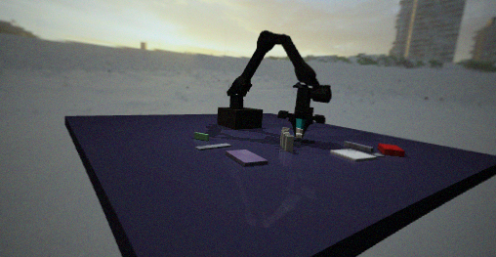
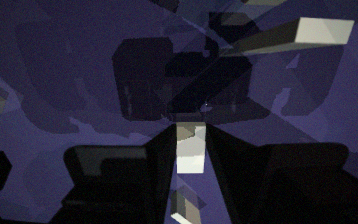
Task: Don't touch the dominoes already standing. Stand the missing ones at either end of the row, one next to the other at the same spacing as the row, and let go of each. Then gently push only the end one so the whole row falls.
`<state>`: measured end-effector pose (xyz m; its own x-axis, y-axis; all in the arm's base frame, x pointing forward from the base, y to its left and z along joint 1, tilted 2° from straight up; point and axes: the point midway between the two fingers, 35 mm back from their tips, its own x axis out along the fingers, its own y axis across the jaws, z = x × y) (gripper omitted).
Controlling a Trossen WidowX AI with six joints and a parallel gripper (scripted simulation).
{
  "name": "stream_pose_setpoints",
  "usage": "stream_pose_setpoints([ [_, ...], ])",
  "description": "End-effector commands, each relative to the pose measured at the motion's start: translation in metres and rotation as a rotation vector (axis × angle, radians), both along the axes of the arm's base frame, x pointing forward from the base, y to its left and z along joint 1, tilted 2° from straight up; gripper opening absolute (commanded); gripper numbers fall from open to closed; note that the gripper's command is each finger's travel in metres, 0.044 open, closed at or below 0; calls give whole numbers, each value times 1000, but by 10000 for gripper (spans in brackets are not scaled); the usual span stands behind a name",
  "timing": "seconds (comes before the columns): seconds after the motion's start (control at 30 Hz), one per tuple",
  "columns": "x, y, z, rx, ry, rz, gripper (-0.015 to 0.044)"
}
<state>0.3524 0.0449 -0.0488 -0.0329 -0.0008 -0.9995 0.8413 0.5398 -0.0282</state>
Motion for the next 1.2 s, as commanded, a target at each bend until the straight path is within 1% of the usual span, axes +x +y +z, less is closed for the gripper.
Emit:
stream_pose_setpoints([
  [0.0,5,0,39,1,-29,-5,107],
  [0.13,2,0,93,1,-29,-5,107],
  [0.2,1,-1,109,1,-29,-5,107],
  [0.33,2,0,112,1,-30,1,107],
  [0.4,8,9,113,4,-40,48,107],
  [0.67,56,72,122,15,-65,492,107],
  [0.97,85,134,117,25,-41,977,107],
  [1.03,87,143,115,27,-37,1044,107],
  [1.17,87,144,115,27,-37,1052,107],
])
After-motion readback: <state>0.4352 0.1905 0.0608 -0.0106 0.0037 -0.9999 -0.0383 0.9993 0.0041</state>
